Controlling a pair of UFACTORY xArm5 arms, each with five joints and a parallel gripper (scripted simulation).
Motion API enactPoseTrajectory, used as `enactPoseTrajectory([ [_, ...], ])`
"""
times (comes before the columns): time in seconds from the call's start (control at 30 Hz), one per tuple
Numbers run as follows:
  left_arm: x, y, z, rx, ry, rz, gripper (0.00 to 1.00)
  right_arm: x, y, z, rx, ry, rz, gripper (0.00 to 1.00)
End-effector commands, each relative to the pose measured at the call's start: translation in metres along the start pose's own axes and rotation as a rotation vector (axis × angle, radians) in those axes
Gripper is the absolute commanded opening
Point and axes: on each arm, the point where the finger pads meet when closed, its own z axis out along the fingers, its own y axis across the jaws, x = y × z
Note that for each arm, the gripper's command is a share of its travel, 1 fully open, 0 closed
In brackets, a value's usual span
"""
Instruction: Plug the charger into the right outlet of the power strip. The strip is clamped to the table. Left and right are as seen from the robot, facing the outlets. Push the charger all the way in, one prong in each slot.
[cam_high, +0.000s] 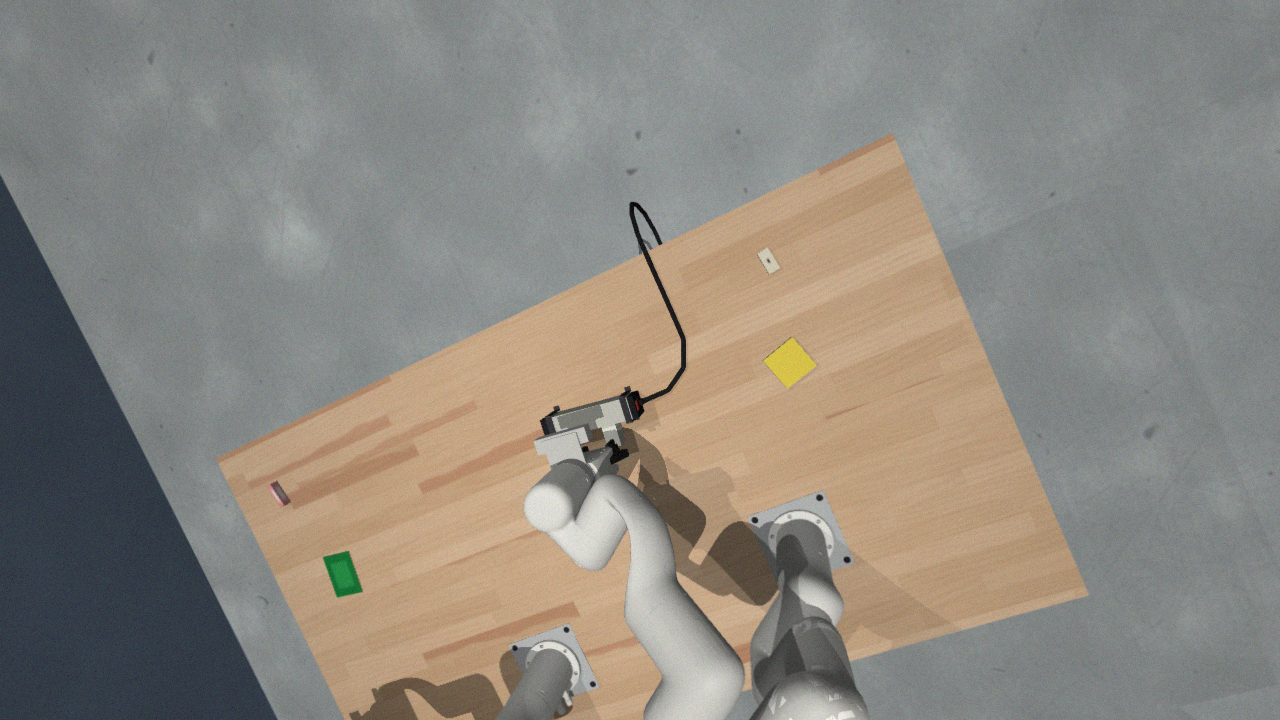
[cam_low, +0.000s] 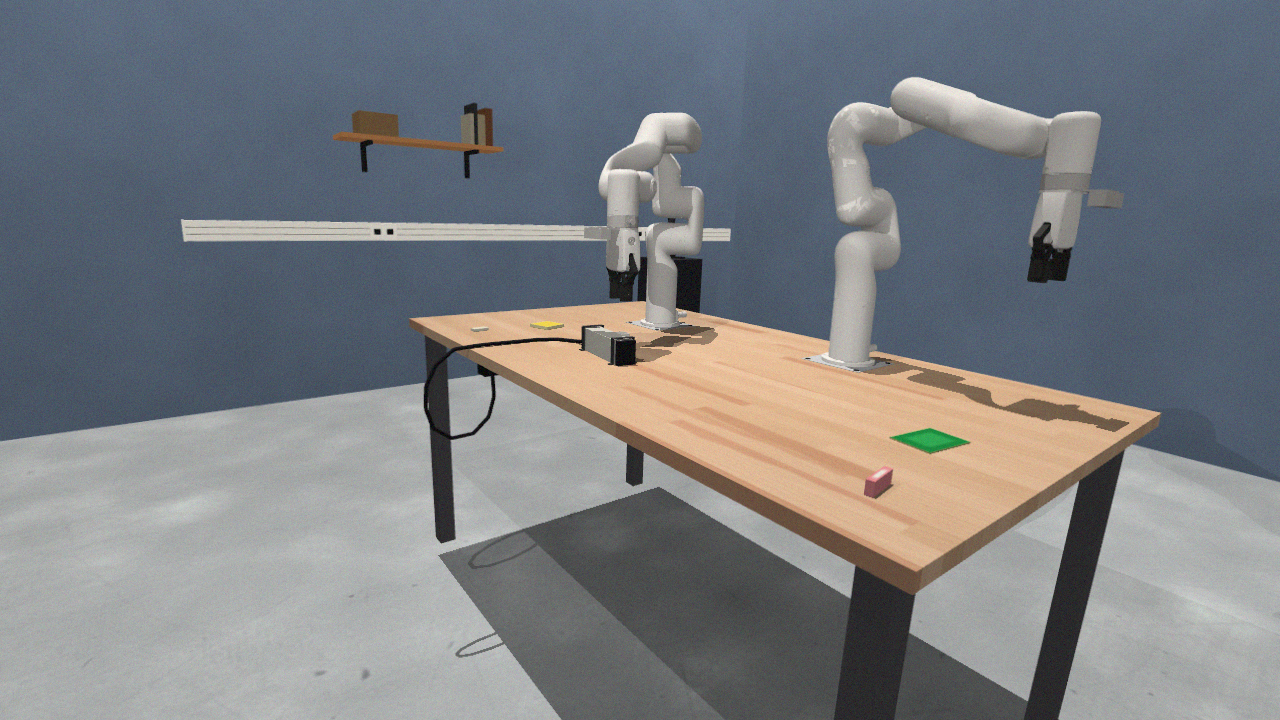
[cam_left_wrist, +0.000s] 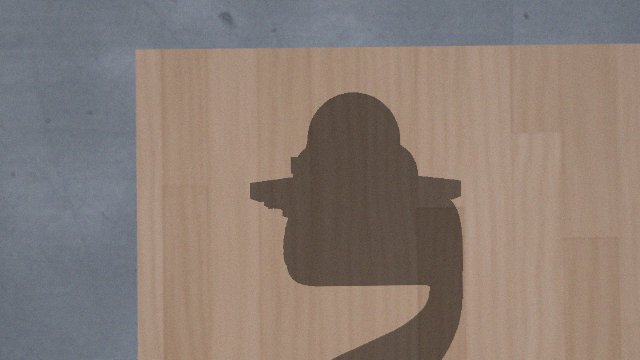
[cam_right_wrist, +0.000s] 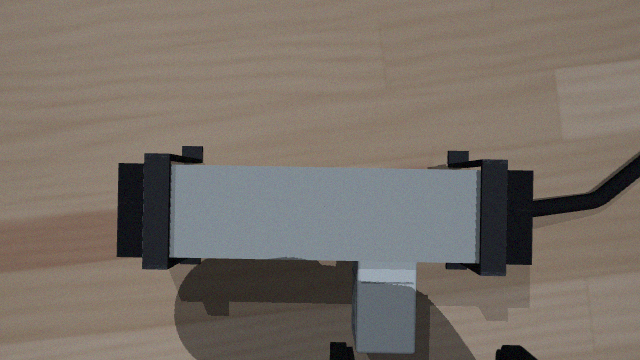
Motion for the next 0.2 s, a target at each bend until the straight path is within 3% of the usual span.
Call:
enactPoseTrajectory([
  [0.0, 0.0004, 0.0000, -0.0007, 0.000, 0.002, 0.000, 1.00, 0.0003, -0.0004, -0.0007, 0.001, 0.001, 0.000, 0.53],
  [0.17, 0.0004, 0.0000, -0.0007, 0.000, 0.002, 0.000, 1.00, 0.0003, -0.0004, -0.0007, 0.001, 0.001, 0.000, 0.53],
])
